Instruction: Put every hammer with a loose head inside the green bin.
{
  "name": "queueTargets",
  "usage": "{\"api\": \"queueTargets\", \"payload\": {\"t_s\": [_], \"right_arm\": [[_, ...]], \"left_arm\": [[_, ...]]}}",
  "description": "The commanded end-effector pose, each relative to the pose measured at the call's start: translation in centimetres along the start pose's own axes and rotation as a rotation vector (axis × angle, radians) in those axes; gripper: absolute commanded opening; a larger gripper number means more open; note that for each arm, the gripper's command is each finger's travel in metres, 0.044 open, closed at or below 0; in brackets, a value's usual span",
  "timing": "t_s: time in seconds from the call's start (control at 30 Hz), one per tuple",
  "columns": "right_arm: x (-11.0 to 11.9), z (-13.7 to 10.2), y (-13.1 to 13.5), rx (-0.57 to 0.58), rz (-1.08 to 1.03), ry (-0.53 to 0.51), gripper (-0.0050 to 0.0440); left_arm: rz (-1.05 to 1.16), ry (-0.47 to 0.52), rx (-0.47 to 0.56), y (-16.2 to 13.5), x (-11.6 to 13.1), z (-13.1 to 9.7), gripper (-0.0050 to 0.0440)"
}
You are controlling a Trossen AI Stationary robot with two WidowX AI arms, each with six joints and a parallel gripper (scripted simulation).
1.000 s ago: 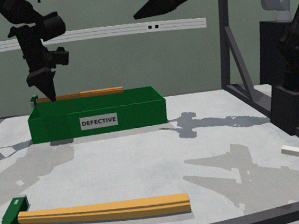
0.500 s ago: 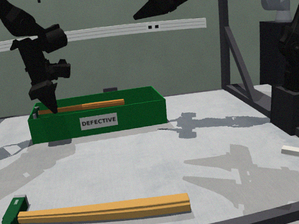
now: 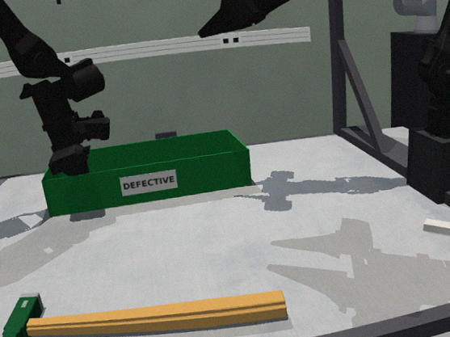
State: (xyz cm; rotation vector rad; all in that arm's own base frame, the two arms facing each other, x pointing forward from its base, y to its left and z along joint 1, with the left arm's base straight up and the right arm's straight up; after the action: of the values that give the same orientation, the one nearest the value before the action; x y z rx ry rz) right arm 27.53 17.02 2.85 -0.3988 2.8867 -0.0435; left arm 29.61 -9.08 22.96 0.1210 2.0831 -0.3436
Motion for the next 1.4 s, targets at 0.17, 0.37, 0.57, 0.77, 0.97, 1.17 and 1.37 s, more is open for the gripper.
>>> {"api": "queueTargets", "payload": {"t_s": [0.17,0.37,0.57,0.77,0.97,1.17,1.37], "right_arm": [[-1.0,-0.8,0.0,-0.009,0.012,-0.048,0.0024],[-0.9,-0.8,0.0,-0.011,0.011,-0.046,0.0072],[-1.0,-1.8,0.1,-0.012,0.014,-0.057,0.0121],[-1.3,-2.8,0.2,-0.015,0.015,-0.067,0.0121],[-1.2,-5.2,0.1,-0.014,0.015,-0.067,0.0121],[-0.8,-11.4,0.1,-0.015,0.015,-0.065,0.0121],[-0.2,-13.6,0.0,-0.012,0.014,-0.064,0.0193]], "left_arm": [[0.011,-0.005,0.017,0.6,-0.5,0.2,0.0233],[0.016,0.006,0.025,1.0,-0.4,0.5,0.0233],[0.022,0.019,0.036,1.5,-0.3,0.7,0.0233],[0.025,0.026,0.043,1.9,-0.2,0.9,0.0233],[0.029,0.038,0.053,2.4,-0.1,1.2,0.0233],[0.032,0.045,0.061,2.8,0.0,1.4,0.0233],[0.023,0.038,0.048,3.2,-0.5,1.7,0.024]]}}
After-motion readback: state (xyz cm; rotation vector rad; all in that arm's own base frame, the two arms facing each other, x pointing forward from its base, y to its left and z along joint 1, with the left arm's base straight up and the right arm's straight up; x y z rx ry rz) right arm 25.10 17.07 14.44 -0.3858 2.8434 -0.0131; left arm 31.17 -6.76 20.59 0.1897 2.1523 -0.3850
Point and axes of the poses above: on each arm, the point midway between the two fingers, 35 mm back from their tips, its own z axis out along the fingers, its own y axis across the jaws, x = y × z, the point moved 7 cm from there along -z, back along the fingers, and after that the axes turned 13 degrees about -z, right-handed, at the moved point
